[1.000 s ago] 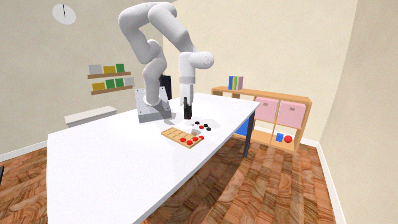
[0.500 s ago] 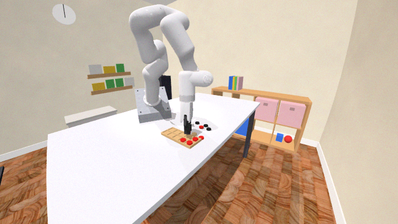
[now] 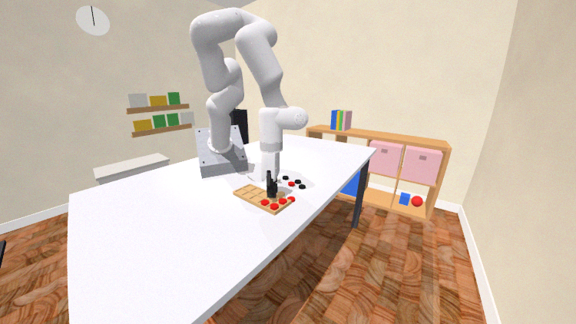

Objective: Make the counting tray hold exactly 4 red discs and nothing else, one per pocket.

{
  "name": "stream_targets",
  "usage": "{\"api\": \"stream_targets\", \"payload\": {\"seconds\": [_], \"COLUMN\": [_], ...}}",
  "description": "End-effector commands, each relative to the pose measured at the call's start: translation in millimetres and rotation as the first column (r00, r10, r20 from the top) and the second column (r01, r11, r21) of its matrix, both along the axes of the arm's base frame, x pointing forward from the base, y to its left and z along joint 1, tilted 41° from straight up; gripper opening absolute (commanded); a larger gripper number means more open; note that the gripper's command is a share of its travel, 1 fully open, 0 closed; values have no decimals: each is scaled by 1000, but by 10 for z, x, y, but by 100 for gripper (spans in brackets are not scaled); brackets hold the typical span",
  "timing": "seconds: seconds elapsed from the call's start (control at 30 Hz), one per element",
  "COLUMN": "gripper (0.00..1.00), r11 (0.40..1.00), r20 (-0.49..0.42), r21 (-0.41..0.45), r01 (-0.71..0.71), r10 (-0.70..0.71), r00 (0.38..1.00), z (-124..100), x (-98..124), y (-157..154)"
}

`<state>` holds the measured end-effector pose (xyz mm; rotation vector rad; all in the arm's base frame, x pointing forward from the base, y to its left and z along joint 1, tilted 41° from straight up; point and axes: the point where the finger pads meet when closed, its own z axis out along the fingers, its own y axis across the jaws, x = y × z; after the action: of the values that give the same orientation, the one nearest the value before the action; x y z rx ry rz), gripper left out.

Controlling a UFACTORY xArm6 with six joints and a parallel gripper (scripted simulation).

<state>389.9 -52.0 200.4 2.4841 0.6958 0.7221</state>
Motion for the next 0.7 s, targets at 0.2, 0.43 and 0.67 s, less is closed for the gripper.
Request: {"api": "stream_targets", "payload": {"seconds": [0.2,0.43,0.67], "gripper": [0,0,47], "r11": [1000,1000,1000], "r20": [3,3,3], "r21": [3,3,3], "r01": [-2,-2,-2], "r10": [2,2,2], "r00": [1000,1000,1000], "z": [-14,-14,-14], "x": [28,28,28], "y": [-1,-1,-1]}}
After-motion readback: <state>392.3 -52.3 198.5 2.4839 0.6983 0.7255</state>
